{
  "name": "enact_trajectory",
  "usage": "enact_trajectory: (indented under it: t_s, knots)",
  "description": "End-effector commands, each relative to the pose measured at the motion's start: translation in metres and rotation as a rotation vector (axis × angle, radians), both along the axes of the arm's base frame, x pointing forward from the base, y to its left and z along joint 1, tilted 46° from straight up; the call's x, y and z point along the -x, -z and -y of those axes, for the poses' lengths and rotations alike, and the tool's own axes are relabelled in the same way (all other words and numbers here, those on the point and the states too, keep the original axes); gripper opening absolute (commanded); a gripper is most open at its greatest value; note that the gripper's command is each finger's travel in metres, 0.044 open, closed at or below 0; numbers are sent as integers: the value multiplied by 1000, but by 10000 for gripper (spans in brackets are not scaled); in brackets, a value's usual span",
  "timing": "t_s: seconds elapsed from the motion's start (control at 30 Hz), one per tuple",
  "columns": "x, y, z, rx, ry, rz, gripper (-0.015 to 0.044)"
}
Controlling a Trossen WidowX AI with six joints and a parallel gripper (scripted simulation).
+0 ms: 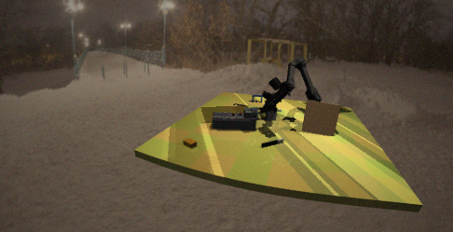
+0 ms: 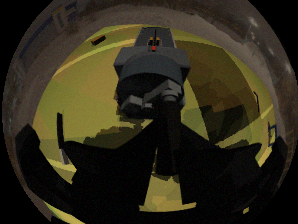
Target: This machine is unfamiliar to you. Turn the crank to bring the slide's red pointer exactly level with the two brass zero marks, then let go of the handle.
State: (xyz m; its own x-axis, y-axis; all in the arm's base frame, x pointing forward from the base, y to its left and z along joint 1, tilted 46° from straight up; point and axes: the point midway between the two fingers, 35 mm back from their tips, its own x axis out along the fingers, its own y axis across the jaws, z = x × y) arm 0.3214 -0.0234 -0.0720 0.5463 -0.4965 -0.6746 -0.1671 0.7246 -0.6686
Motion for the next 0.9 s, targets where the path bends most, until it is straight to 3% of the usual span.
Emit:
enact_trajectory:
  t_s: [0.0, 0.87]
  knots:
    - [1, 2, -10, -3, -13, 2, 0]
    - [4, 13, -21, -4, -13, 2, 0]
